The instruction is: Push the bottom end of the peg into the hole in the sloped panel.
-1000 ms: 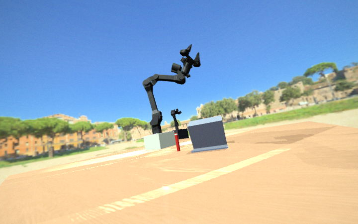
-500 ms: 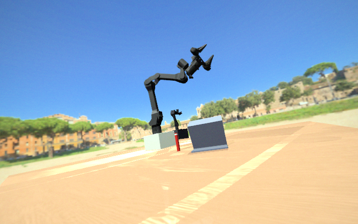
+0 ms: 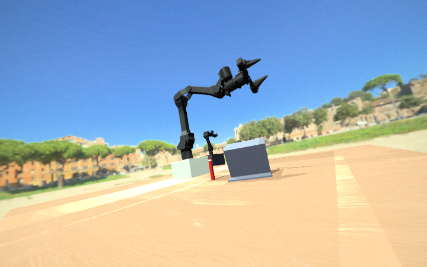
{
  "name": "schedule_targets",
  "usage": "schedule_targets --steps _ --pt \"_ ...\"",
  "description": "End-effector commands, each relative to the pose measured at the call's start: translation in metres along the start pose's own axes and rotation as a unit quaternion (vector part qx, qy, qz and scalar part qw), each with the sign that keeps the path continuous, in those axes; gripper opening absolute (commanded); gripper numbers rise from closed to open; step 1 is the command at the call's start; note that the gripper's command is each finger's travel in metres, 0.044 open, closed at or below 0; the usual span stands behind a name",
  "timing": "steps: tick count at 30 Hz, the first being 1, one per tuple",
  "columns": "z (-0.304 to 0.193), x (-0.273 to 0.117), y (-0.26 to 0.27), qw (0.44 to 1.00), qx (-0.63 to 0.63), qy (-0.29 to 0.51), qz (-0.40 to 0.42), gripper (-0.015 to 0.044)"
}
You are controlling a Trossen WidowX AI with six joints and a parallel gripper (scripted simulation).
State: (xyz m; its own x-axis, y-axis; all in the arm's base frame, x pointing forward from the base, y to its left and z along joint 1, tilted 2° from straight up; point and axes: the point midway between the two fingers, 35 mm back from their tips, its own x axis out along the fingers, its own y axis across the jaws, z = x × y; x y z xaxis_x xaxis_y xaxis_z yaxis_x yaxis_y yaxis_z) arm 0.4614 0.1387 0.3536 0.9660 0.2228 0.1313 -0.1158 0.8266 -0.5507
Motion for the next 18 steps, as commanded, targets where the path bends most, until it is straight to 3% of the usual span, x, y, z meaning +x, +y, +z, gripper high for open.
schedule_targets --steps 1,18 --pt "-0.034 0.003 -0.001 0.998 -0.001 0.054 0.015 0.0440" --pt "-0.183 -0.027 -0.016 0.952 0.012 0.298 0.069 0.0440"
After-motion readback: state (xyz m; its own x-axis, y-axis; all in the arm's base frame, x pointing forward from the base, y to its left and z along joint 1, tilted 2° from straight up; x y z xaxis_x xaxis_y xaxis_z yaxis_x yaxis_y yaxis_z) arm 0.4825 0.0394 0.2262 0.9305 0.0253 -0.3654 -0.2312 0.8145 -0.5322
